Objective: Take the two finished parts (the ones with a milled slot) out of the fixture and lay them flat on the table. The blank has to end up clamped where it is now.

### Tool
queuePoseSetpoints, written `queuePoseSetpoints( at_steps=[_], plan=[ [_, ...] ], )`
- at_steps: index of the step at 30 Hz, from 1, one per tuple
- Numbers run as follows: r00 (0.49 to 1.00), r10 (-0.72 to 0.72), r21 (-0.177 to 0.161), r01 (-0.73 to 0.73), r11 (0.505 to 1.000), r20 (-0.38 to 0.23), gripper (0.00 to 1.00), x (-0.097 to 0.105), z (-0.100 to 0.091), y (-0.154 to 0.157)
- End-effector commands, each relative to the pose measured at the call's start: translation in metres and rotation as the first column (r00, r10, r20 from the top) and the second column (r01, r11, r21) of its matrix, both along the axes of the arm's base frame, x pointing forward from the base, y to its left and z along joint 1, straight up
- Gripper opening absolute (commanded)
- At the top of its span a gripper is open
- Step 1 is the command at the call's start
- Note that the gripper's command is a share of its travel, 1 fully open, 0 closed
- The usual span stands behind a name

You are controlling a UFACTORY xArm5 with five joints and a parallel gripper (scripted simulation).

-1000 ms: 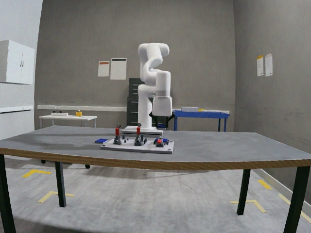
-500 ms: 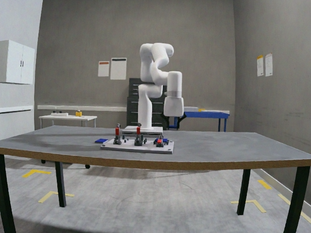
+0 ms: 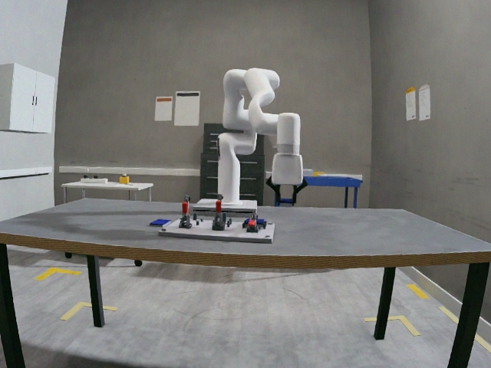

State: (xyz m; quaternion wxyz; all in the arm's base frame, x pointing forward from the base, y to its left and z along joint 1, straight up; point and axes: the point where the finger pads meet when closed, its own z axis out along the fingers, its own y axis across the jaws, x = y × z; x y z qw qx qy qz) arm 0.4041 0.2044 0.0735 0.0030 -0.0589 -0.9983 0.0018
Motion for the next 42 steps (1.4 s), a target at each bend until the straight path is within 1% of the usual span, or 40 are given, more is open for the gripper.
queuePoseSetpoints(
  at_steps=[1, 11, 31, 42],
  plan=[
    [1.000, 0.000, 0.001, 0.000, 1.000, 0.003, 0.00, 0.0021, 0.0012, 0.0076],
    [1.000, 0.000, 0.001, 0.000, 1.000, 0.003, 0.00, 0.0027, 0.0012, 0.0127],
    [1.000, 0.000, 0.001, 0.000, 1.000, 0.003, 0.00, 0.0027, 0.0010, 0.0131],
    [1.000, 0.000, 0.001, 0.000, 1.000, 0.003, 0.00, 0.0027, -0.0036, 0.0131]
  ],
)
